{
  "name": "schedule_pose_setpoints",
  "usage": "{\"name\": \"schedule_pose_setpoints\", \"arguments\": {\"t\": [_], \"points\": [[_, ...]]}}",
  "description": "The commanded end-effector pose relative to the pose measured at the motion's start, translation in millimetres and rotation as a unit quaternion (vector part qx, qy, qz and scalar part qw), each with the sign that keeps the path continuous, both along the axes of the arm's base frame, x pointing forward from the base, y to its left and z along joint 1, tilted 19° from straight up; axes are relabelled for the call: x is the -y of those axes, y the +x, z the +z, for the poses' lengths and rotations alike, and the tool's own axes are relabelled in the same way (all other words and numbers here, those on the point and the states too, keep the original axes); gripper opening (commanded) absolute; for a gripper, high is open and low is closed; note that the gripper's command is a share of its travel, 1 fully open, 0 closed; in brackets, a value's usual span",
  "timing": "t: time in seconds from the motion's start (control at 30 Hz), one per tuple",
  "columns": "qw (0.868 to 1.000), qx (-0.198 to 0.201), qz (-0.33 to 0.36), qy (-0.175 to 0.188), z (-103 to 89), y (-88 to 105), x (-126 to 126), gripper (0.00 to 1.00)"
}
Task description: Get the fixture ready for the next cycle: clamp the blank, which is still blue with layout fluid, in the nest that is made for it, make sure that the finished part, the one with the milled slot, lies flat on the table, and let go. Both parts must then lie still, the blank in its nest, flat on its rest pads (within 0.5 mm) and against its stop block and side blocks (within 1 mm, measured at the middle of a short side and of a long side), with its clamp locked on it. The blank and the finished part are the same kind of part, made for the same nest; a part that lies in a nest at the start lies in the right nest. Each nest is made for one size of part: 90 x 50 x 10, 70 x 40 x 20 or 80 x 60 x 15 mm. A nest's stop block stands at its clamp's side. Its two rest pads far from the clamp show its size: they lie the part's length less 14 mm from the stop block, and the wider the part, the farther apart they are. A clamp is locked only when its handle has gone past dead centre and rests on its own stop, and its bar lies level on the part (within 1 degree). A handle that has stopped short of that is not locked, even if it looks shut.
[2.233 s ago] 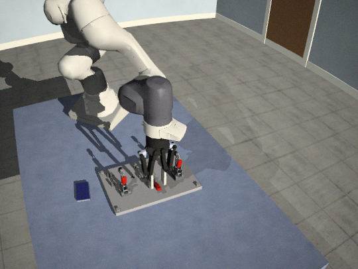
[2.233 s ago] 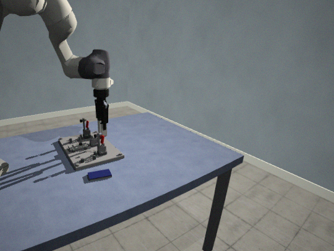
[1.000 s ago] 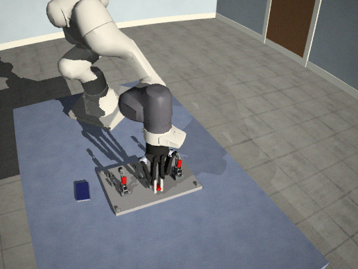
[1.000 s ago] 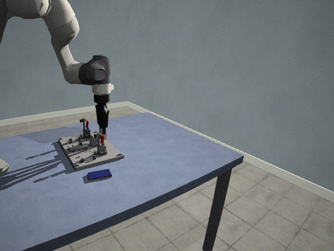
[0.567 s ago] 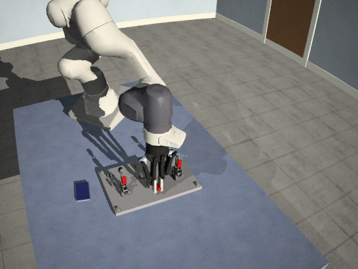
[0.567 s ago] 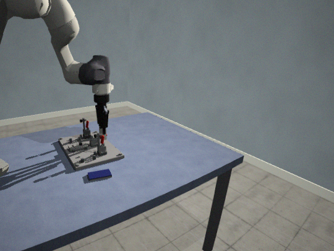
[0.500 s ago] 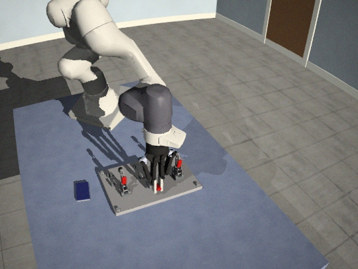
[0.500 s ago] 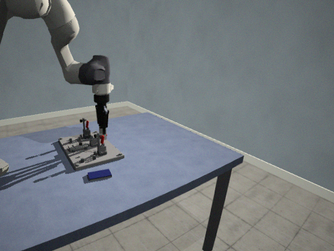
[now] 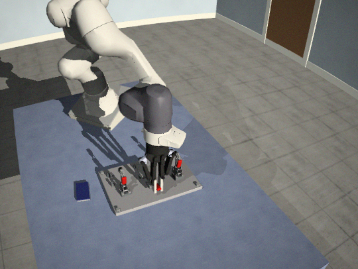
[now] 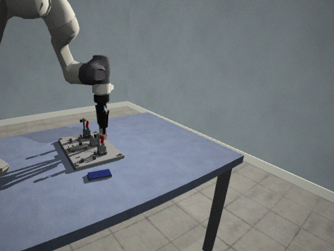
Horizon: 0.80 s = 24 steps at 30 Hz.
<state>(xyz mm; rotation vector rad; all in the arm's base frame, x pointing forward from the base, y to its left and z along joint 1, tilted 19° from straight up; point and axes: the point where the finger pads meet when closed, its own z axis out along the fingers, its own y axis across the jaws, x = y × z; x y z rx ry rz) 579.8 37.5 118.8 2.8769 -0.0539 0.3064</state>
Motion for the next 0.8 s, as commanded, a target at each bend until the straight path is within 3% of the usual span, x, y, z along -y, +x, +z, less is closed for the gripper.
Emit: {"name": "schedule_pose_setpoints", "arguments": {"t": [0.0, 0.77], "points": [[1.0, 0.002, 0.003, -0.001, 1.1, 1.6, 0.6, 0.0], [1.0, 0.002, 0.003, -0.001, 6.4, -4.0, -1.0, 0.0]]}}
